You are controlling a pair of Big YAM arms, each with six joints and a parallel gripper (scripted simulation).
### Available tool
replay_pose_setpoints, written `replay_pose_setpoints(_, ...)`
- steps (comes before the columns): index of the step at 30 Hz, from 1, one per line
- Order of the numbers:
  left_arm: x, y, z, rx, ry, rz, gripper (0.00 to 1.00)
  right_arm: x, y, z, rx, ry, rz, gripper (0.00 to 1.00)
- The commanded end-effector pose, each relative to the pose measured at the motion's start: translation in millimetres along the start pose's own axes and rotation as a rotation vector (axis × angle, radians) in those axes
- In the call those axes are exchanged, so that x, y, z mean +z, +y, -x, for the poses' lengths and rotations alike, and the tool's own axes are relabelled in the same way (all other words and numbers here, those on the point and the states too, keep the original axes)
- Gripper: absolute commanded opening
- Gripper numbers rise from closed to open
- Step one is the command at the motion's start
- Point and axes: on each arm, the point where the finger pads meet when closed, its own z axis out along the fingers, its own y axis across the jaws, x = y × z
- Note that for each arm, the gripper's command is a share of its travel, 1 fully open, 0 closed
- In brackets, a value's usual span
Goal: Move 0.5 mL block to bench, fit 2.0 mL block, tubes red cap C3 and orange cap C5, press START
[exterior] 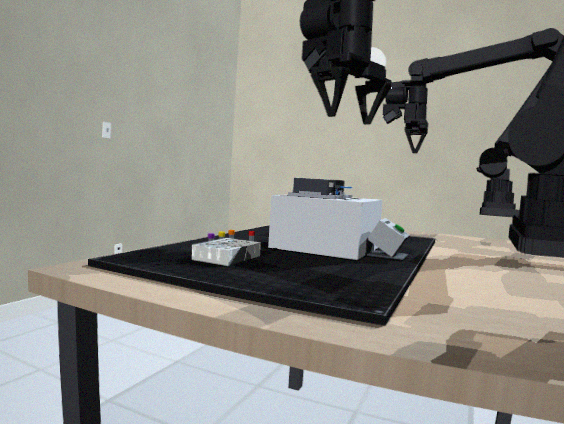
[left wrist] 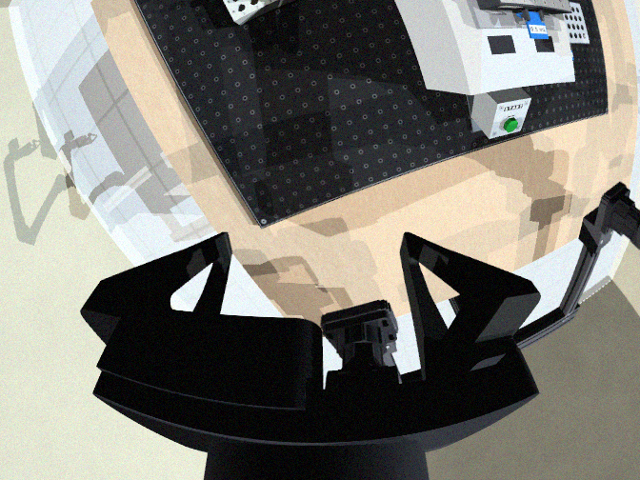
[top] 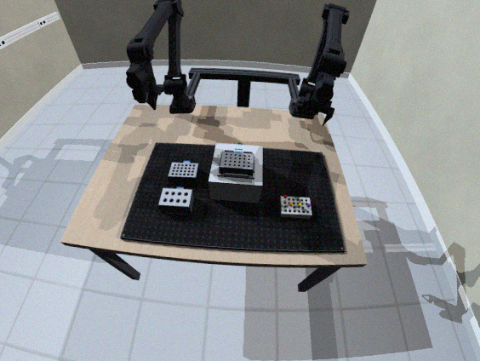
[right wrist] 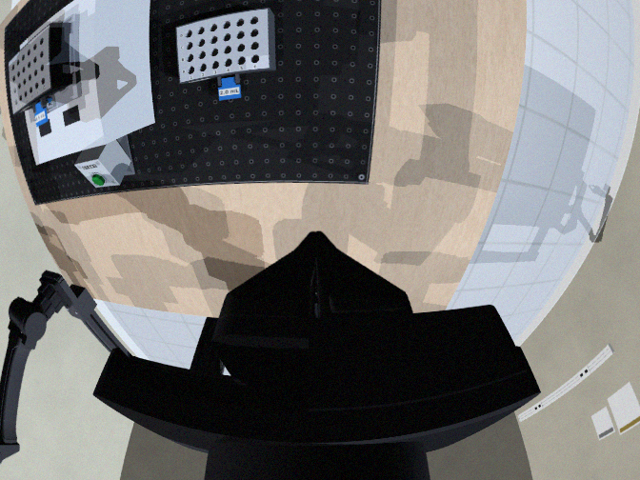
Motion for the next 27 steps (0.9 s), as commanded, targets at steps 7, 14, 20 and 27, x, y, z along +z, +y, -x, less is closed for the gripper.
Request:
replay_pose_setpoints(7,-12.9,-26.6,55.5,0.204,-0.044,0.000,1.00,-7.7,-3.4,12.2,-0.005,-0.028,-0.006,0.00)
replay_pose_setpoints(14,-12.8,-39.9,80.2,0.329,-0.039,0.001,1.00,-9.0,-5.9,15.9,0.003,-0.035,-0.006,0.00)
replay_pose_setpoints(20,-14.6,-57.6,97.5,0.412,-0.050,0.003,1.00,-10.8,-7.5,17.5,0.008,-0.043,-0.007,0.00)
replay_pose_setpoints(27,-5.8,-77.2,124.8,0.564,-0.021,-0.003,1.00,-13.6,-9.1,19.6,0.013,-0.050,-0.008,0.00)
